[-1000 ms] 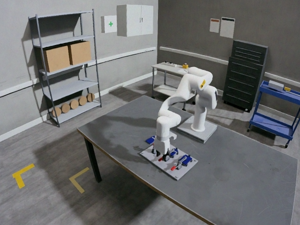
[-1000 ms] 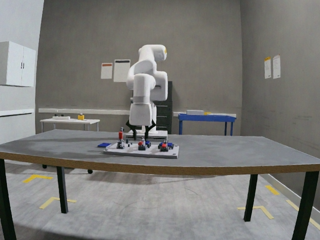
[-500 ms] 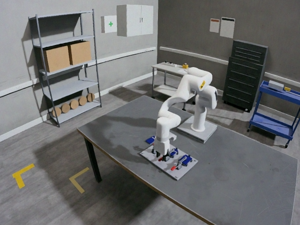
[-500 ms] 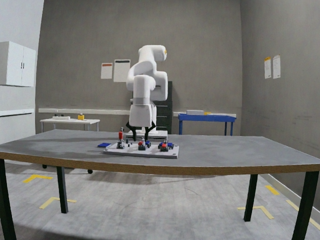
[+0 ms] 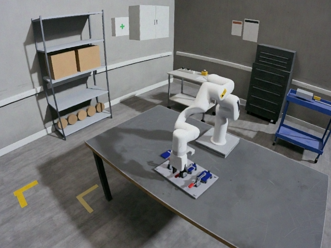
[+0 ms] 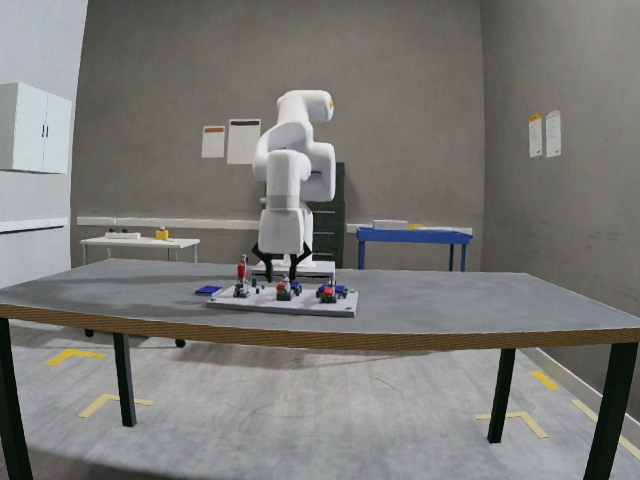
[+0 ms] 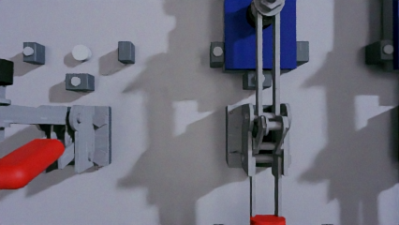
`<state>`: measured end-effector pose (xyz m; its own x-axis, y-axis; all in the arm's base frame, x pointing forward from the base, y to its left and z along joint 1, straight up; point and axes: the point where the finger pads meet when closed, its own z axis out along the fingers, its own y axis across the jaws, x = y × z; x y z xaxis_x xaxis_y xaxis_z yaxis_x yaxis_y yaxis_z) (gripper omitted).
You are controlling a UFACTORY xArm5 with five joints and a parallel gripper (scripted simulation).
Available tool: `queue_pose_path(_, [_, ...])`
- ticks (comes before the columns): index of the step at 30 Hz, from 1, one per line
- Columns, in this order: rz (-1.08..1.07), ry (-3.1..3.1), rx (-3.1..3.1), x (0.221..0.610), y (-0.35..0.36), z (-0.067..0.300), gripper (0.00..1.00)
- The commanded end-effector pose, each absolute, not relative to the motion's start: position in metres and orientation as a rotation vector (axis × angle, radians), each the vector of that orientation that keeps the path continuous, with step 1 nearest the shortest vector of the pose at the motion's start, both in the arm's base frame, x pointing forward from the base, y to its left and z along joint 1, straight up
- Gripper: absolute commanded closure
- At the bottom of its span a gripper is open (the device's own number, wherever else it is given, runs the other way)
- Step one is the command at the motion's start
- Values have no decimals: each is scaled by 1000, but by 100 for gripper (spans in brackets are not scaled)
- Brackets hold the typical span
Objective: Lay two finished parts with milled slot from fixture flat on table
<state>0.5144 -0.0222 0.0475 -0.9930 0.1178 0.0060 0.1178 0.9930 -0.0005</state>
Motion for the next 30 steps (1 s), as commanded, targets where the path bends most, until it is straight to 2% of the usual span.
queue_pose_path(1, [0,-3134,-185,516,-22,48,52])
queue_pose_path(18, [0,-3134,-185,517,-23,24,52])
queue_pose_path(30, [0,-3134,-185,517,-23,22,52])
